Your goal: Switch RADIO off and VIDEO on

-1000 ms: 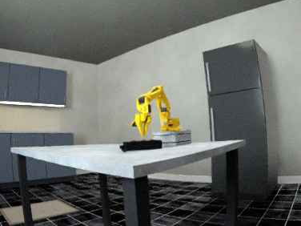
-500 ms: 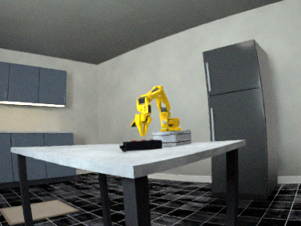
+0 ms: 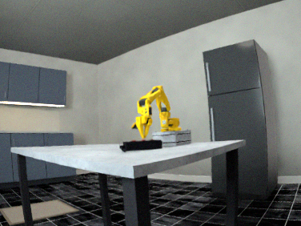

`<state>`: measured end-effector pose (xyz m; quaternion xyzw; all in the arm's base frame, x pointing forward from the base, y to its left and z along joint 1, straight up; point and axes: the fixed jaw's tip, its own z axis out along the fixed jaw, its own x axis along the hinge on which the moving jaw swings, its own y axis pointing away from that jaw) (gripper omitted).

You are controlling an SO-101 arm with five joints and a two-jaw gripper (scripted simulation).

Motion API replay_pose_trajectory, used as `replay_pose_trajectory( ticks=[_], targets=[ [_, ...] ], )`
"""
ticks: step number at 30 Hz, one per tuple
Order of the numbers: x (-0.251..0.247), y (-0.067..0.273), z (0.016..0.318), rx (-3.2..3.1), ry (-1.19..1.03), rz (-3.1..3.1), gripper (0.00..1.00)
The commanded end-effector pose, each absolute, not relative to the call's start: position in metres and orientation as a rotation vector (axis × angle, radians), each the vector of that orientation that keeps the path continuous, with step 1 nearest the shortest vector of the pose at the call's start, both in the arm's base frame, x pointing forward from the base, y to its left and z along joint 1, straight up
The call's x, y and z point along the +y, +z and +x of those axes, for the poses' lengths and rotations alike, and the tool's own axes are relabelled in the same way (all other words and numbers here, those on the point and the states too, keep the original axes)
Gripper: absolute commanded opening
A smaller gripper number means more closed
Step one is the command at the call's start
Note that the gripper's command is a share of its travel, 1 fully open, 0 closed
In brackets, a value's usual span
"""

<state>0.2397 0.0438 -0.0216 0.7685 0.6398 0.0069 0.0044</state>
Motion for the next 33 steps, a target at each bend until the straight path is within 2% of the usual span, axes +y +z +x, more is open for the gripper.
replay_pose_trajectory(
  ticks=[1, 33],
  targets=[
    [0.0453, -0.0276, 0.2350, 2.028, 0.005, 2.397, 0.00],
    [0.0455, -0.0249, 0.2363, 2.027, 0.005, 2.398, 0.00]
  ],
)
